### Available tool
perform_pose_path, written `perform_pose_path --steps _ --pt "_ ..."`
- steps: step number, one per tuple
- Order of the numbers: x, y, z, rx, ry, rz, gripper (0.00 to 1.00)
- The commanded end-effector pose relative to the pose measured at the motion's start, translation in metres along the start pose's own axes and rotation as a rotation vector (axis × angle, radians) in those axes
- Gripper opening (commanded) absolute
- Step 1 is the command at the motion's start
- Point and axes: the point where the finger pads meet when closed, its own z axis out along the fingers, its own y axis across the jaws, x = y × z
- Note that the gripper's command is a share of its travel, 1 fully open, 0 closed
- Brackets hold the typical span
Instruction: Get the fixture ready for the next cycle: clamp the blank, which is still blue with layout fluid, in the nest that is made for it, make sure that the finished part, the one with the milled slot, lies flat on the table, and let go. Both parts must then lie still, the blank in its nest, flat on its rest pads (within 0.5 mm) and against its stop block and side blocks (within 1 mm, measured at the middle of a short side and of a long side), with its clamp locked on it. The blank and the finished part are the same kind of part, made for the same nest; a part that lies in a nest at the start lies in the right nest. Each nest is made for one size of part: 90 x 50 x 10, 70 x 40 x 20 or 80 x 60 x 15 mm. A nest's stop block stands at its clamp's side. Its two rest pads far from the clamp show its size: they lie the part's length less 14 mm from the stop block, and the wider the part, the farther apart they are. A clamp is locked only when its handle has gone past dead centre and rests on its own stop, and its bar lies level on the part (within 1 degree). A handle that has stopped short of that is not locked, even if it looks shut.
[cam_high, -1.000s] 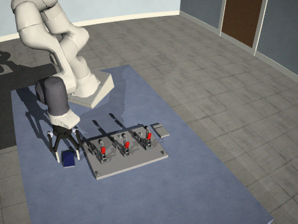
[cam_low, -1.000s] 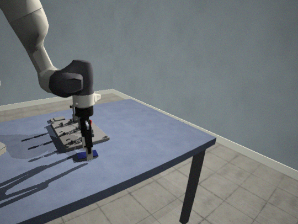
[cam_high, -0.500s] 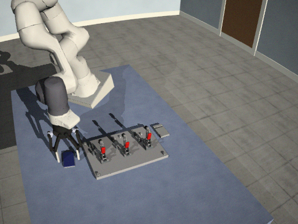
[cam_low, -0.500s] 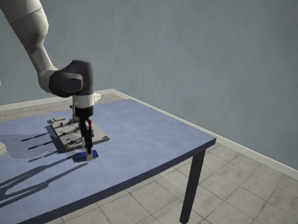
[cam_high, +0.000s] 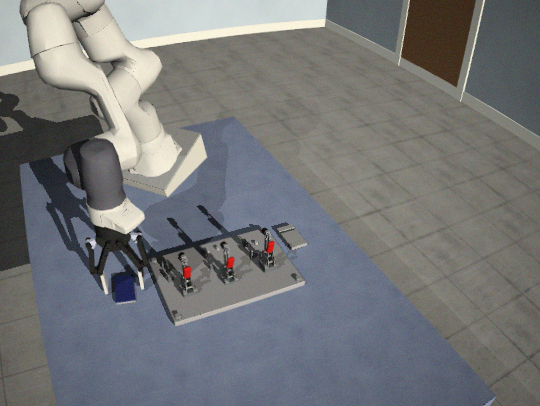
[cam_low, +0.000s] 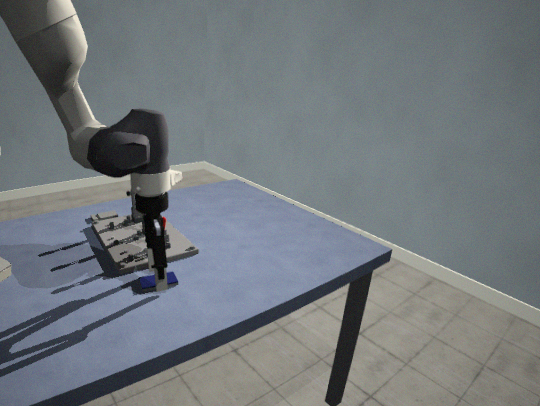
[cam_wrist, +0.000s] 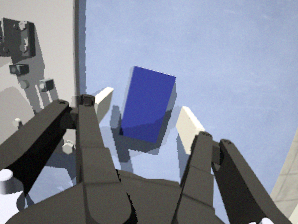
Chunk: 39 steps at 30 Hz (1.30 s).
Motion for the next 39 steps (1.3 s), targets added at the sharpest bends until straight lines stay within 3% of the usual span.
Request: perform_pose_path --steps 1,13,14,39 --pt "-0.0005 0.0007 0.0001 0.000 0.001 -0.002 0.58" --pt "-0.0005 0.0007 0.0001 0.000 0.001 -0.002 0.58" --pt "-0.0005 0.0007 0.0001 0.000 0.001 -0.002 0.00" --pt "-0.0005 0.0007 0.0001 0.000 0.001 -0.002 0.00"
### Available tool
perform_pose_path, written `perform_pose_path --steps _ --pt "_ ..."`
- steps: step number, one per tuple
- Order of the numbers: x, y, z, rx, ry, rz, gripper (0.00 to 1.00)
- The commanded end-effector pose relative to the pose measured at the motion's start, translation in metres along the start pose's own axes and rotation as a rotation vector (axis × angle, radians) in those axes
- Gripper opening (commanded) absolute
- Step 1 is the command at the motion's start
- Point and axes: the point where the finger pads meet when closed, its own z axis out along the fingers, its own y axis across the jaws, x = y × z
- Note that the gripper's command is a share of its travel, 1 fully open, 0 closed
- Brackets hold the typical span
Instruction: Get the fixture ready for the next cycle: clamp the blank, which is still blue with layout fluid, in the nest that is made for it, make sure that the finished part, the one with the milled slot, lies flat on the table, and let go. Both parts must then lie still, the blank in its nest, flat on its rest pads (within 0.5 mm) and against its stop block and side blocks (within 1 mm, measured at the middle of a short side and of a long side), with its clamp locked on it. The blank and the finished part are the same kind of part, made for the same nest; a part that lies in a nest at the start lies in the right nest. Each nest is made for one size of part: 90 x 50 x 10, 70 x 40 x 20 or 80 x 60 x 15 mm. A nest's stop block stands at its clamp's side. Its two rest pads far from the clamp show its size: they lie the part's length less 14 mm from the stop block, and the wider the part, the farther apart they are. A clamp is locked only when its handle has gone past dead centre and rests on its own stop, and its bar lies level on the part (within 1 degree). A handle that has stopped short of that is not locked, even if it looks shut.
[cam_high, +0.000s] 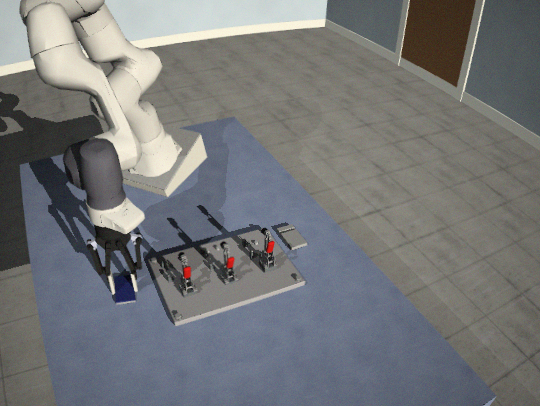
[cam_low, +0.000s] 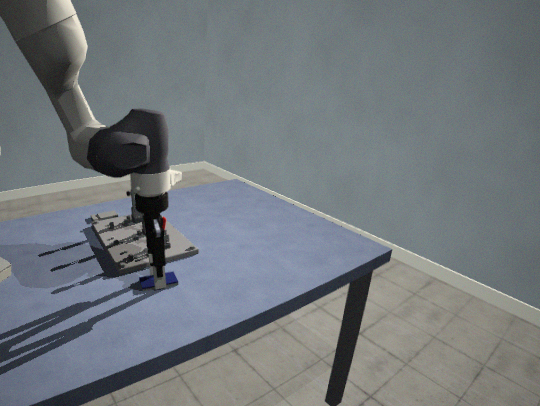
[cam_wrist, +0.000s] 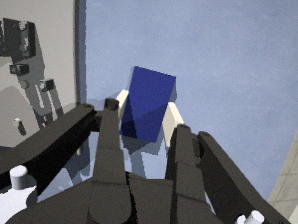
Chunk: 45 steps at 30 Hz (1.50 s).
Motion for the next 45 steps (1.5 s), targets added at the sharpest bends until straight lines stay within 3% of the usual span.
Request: perform_pose_path --steps 1,35,45 --pt "0.000 0.001 0.000 0.000 0.000 -0.002 0.00" --pt "0.000 0.001 -0.004 0.000 0.000 -0.002 0.00" --pt "0.000 0.001 -0.032 0.000 0.000 -0.002 0.00"
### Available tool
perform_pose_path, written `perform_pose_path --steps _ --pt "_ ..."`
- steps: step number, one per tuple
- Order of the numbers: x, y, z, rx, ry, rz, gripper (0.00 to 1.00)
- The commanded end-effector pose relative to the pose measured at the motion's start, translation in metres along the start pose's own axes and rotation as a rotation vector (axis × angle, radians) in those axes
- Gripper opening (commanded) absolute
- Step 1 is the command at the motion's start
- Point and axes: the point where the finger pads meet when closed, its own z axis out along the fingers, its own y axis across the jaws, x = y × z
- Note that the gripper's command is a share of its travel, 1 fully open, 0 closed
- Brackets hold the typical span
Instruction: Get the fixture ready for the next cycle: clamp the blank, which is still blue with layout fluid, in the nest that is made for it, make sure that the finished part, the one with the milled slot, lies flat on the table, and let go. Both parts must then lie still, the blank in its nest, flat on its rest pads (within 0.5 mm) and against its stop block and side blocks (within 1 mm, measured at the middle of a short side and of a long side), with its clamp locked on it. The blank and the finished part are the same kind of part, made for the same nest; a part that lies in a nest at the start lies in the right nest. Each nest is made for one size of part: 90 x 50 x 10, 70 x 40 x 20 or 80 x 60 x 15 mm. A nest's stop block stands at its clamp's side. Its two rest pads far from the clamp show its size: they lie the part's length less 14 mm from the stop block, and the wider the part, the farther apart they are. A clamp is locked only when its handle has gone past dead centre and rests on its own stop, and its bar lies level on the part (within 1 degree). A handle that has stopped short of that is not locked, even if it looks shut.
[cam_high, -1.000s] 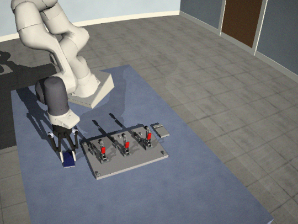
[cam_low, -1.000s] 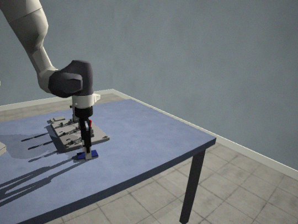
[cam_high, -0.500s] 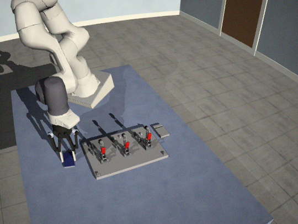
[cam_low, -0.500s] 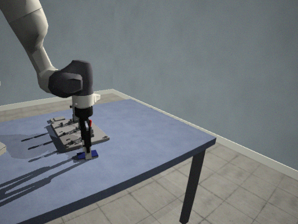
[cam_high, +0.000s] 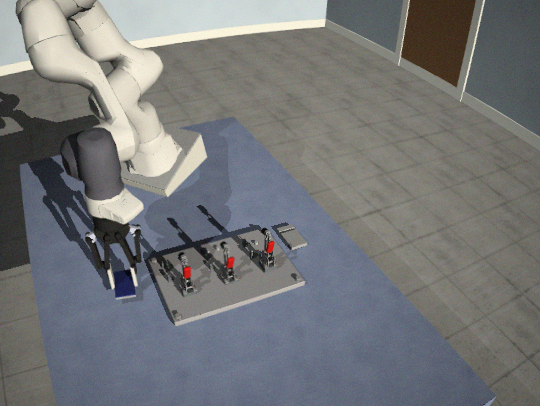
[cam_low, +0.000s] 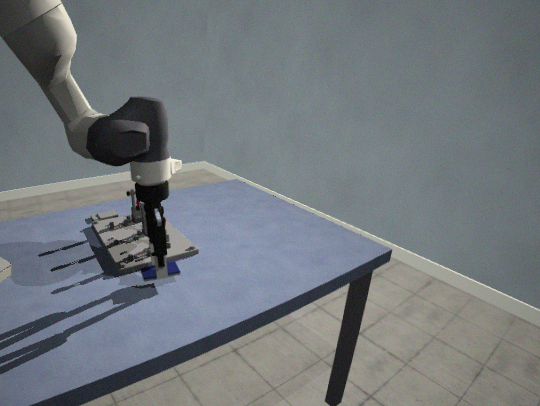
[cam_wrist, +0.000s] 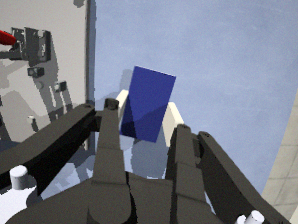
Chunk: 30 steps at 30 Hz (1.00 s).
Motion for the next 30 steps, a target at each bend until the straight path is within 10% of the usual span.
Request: perform_pose_path --steps 1,19,30 --pt "-0.006 0.004 -0.011 -0.013 -0.021 0.008 0.00" --pt "-0.005 0.003 -0.082 -0.013 -0.021 0.008 0.00" --pt "-0.005 0.003 -0.094 -0.013 -0.021 0.008 0.00"
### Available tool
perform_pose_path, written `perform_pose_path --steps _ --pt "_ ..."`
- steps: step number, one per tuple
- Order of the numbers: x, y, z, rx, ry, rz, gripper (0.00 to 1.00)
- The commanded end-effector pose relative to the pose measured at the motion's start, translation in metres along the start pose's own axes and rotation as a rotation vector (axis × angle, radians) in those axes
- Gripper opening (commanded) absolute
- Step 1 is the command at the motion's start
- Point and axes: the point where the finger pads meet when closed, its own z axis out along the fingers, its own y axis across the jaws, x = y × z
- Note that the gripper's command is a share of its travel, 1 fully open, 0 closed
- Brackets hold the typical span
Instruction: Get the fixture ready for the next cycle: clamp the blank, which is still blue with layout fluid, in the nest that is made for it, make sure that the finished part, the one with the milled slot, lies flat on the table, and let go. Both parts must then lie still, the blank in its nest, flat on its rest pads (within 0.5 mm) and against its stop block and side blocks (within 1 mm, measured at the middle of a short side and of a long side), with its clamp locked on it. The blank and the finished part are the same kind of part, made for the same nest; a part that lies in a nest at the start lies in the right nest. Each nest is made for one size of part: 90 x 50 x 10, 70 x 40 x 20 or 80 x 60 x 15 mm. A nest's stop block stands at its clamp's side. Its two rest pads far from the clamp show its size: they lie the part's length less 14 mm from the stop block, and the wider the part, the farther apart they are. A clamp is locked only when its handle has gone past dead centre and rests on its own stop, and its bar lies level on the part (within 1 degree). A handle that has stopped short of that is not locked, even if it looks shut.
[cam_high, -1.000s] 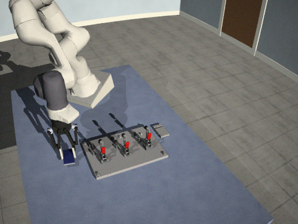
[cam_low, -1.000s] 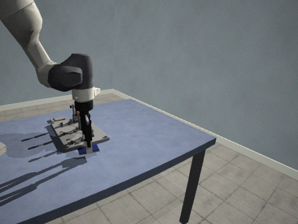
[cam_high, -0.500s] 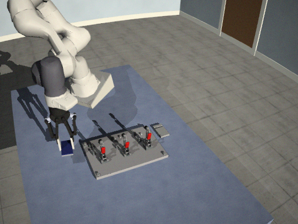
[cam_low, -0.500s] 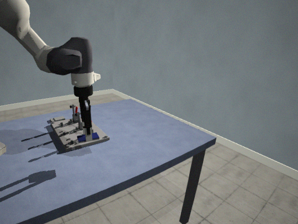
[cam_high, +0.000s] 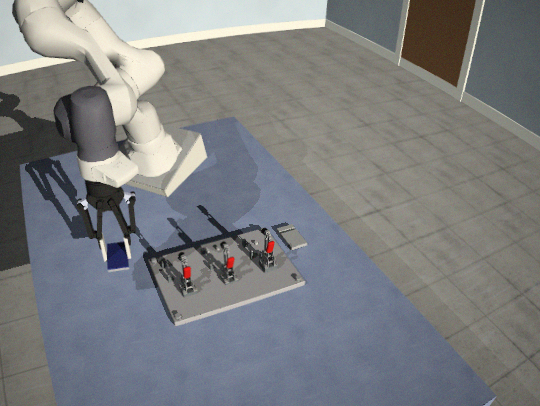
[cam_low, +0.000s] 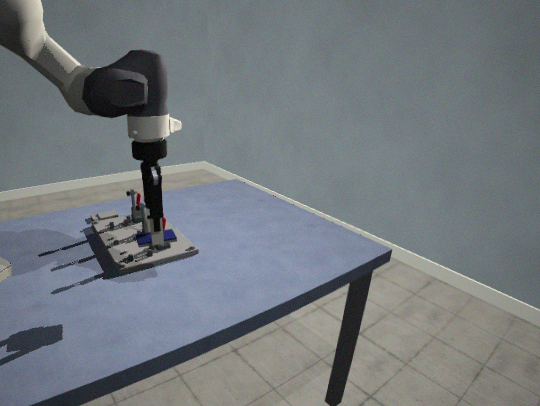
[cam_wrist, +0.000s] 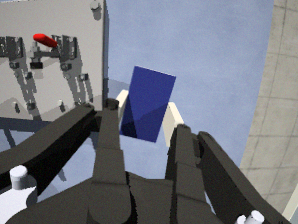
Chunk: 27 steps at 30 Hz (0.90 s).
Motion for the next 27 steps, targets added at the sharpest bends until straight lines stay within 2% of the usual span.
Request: perform_pose_path --steps 1,14,22,27 --pt "-0.0036 0.0021 -0.0011 -0.004 -0.013 -0.006 0.00" --pt "-0.0036 0.0021 -0.0011 -0.004 -0.013 -0.011 0.00" --pt "-0.0036 0.0021 -0.0011 -0.003 -0.013 -0.175 0.00" --pt "-0.0036 0.0021 -0.0011 -0.003 -0.013 -0.191 0.00"
